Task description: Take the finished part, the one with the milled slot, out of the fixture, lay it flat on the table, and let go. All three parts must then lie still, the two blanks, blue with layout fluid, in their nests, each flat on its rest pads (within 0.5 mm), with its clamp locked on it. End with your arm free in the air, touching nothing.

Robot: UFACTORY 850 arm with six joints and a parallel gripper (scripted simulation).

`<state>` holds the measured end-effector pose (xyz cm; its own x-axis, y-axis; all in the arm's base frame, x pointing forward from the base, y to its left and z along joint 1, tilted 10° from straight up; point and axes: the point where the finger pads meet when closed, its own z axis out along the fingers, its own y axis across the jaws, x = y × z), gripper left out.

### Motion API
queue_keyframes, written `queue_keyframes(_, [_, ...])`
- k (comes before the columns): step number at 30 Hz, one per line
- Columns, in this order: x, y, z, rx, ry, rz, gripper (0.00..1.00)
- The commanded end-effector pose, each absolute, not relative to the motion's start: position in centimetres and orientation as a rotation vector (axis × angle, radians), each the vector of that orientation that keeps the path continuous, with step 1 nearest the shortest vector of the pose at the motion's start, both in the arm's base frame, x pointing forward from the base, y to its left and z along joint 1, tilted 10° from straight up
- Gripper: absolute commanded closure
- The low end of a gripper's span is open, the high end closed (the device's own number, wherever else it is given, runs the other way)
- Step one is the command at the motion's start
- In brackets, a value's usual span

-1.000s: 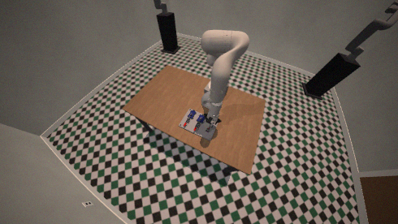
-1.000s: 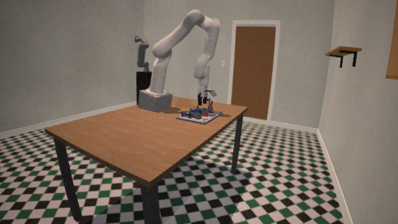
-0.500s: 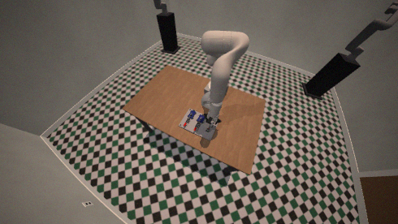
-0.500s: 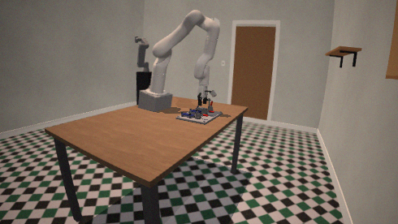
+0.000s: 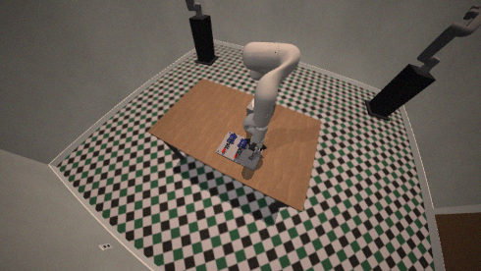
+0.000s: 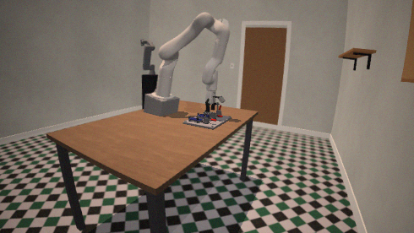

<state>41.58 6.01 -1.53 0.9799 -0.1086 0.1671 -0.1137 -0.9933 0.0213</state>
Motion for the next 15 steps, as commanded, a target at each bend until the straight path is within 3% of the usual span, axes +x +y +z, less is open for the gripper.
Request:
queue_keyframes(1, [41.8, 6.0, -2.1, 3.096, -0.174, 0.261, 0.00])
queue_keyframes(15, [42.0, 6.0, -3.3, 3.096, -0.174, 0.261, 0.00])
